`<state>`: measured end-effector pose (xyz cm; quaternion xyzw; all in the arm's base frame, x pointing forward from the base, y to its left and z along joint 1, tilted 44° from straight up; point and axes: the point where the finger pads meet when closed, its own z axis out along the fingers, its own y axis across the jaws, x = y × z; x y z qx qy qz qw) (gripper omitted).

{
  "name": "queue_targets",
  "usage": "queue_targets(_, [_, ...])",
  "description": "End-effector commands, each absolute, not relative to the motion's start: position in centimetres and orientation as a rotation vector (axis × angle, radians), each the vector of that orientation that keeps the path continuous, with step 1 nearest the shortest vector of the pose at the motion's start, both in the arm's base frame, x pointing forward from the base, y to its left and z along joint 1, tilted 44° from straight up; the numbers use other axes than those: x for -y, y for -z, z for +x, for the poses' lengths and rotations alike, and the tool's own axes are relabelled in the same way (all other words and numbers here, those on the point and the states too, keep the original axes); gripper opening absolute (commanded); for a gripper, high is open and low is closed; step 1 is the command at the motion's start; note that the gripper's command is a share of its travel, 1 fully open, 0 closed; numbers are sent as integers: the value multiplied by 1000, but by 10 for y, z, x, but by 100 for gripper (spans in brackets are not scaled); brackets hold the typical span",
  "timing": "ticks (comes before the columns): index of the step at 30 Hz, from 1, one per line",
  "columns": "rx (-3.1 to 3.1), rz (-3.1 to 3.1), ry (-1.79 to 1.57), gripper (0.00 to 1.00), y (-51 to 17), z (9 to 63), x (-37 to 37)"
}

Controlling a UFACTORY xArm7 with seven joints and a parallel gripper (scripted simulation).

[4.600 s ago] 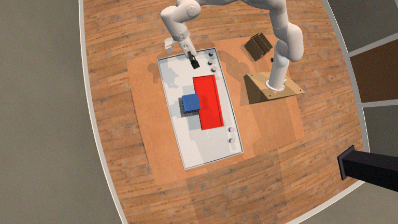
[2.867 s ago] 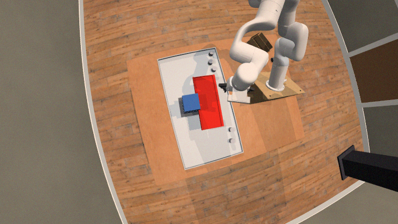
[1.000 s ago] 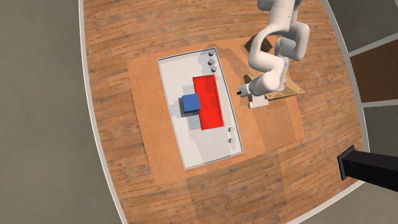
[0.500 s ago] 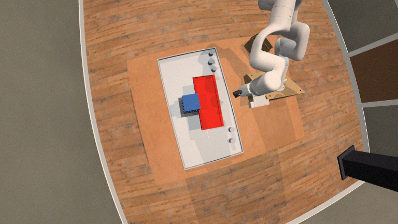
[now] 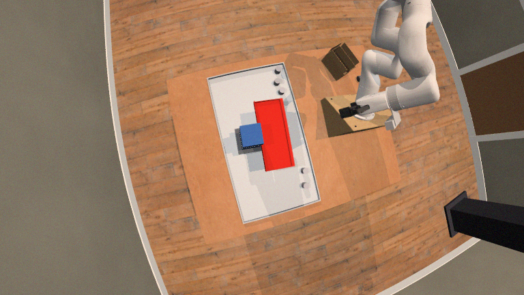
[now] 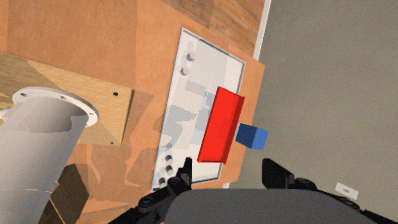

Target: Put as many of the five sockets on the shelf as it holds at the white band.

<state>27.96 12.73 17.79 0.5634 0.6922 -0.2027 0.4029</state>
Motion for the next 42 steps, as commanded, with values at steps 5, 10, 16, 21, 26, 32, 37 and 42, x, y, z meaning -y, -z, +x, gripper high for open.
queue_targets(5, [-1753,1123,344,100,-245,239,-166])
queue_targets(10, [-1740,1063,310,100,-257,229,-171])
queue_targets(16, [-1740,1063,310,100,-257,229,-171])
queue_targets(21, [-1740,1063,310,100,-257,229,-171])
queue_targets(26, [-1740,1063,310,100,-257,229,-171])
queue_targets(32, [-1740,1063,310,100,-257,229,-171])
queue_targets(37, [-1740,1063,310,100,-257,229,-171])
queue_targets(42, [-1740,1063,310,100,-257,229,-171])
